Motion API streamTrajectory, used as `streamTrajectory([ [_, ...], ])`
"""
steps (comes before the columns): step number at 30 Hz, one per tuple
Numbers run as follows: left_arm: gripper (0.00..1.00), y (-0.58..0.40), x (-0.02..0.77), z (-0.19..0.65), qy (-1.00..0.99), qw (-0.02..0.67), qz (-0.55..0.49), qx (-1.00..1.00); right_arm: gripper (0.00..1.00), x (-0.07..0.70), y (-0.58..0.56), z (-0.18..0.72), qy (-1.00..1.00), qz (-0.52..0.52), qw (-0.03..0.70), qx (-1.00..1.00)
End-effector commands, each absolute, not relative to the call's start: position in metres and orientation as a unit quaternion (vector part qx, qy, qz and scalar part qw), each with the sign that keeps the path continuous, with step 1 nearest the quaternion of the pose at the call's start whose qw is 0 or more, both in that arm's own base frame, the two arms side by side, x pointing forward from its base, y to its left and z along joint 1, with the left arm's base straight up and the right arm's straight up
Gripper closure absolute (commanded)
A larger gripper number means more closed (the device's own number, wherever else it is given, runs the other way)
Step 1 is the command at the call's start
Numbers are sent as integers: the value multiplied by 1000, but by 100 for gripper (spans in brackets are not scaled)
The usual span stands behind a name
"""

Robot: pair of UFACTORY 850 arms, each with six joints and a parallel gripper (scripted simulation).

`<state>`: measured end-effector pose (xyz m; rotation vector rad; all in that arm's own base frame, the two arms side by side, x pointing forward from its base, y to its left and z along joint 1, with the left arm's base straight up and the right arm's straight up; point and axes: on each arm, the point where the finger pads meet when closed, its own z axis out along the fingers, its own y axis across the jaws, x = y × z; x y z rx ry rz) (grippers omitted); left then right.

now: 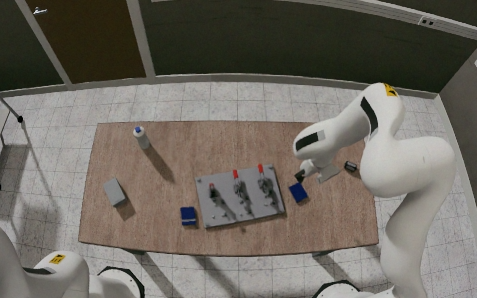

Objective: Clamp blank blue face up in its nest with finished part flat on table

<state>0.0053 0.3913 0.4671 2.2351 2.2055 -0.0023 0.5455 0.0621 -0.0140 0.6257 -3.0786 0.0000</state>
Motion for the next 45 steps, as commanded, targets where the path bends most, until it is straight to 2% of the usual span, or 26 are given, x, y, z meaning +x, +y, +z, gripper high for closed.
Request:
streamTrajectory([
  [1, 0, 392, 5, 468, 702, 0, 0, 712, 0, 546, 62, -13, -980, 0, -1, 199],
  [28, 0, 392, 5, 468, 702, 0, 0, 712, 0, 546, 62, -30, -980, 0, -1, 199],
  [45, 0, 392, 5, 468, 702, 0, 0, 712, 0, 546, 62, -70, -980, 0, -1, 199],
])
